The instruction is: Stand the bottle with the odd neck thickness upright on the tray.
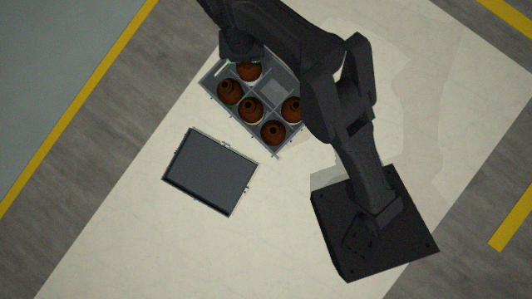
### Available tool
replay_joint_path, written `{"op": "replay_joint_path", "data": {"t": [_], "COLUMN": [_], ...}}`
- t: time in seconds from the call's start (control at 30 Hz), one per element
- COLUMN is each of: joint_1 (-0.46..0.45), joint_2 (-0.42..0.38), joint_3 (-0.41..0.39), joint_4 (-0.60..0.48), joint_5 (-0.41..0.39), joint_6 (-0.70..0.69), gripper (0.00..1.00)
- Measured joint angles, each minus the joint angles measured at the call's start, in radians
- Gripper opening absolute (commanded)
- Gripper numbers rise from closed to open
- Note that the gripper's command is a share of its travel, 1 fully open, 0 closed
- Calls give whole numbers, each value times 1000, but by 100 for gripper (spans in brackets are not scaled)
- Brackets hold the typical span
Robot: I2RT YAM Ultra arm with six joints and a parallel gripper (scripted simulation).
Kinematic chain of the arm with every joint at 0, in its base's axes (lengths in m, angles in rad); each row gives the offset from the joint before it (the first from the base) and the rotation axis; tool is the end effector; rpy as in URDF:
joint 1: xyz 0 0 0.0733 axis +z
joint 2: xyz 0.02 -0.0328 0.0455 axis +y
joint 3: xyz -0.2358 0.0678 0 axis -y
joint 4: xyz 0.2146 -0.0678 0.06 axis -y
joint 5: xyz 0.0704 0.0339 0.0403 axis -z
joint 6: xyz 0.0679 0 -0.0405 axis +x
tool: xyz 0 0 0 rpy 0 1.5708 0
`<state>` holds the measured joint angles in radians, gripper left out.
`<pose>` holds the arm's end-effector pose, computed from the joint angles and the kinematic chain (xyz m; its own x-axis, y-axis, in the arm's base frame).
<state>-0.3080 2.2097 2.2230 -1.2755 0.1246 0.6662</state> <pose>0.3942 -0.1331 0.2396 -0.5057 0.8044 -0.3120 0.8259 0.5559 0.0946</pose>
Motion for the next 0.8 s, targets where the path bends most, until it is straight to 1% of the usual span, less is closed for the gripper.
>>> {"op": "replay_joint_path", "data": {"t": [0.6,0.63,0.8], "joint_1": [0,0,-2], "joint_2": [0,0,0], "joint_3": [0,0,0], "joint_4": [0,0,-8], "joint_5": [0,0,2], "joint_6": [0,0,0], "gripper": [0,61,61]}}
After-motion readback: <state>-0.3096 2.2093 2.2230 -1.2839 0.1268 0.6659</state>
